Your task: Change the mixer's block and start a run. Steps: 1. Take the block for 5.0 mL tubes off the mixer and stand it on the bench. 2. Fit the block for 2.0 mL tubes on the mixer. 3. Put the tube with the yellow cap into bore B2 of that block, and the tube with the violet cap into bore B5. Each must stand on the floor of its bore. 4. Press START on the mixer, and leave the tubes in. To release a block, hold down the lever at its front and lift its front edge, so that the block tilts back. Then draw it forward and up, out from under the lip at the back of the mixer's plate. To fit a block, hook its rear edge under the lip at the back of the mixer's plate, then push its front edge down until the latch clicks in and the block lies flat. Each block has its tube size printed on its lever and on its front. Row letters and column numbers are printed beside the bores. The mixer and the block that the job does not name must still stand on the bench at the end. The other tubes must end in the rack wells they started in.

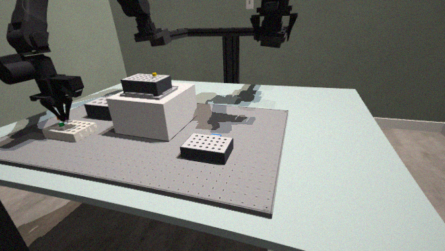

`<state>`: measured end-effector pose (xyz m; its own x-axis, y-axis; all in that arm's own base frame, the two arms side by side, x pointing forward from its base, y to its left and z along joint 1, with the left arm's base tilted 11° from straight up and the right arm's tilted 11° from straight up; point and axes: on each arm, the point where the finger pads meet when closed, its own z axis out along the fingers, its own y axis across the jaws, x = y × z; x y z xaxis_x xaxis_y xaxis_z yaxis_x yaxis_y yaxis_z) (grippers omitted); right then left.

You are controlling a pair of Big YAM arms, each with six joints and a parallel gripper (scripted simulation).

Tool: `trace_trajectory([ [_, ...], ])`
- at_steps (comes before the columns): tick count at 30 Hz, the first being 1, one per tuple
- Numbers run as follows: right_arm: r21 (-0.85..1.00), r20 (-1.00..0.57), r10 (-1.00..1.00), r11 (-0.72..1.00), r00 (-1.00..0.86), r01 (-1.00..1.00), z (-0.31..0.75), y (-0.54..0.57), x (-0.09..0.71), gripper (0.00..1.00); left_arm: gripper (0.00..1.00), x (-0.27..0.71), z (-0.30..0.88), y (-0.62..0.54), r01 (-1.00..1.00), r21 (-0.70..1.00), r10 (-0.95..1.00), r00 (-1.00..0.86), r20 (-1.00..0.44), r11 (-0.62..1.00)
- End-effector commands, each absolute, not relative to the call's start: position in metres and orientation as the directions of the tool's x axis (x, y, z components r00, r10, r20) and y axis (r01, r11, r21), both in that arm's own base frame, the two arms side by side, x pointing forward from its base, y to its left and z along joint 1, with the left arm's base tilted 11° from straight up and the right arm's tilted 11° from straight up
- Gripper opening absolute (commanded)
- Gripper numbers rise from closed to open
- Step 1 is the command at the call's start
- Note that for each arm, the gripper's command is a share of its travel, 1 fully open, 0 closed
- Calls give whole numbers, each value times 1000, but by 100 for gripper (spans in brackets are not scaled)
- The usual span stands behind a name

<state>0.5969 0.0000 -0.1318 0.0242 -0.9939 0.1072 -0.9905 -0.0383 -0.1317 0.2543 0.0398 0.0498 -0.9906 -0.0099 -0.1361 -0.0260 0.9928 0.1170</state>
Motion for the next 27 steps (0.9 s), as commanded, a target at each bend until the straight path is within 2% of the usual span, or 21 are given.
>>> trace_trajectory([
  [1,-173,104,-994,-59,41,-983,-105,8,610,9,100,261,52,41,-15,122,4,-988,-152,992],
  [27,-171,104,-994,-50,32,-984,-93,10,607,9,100,273,67,42,-17,123,4,-985,-170,992],
])
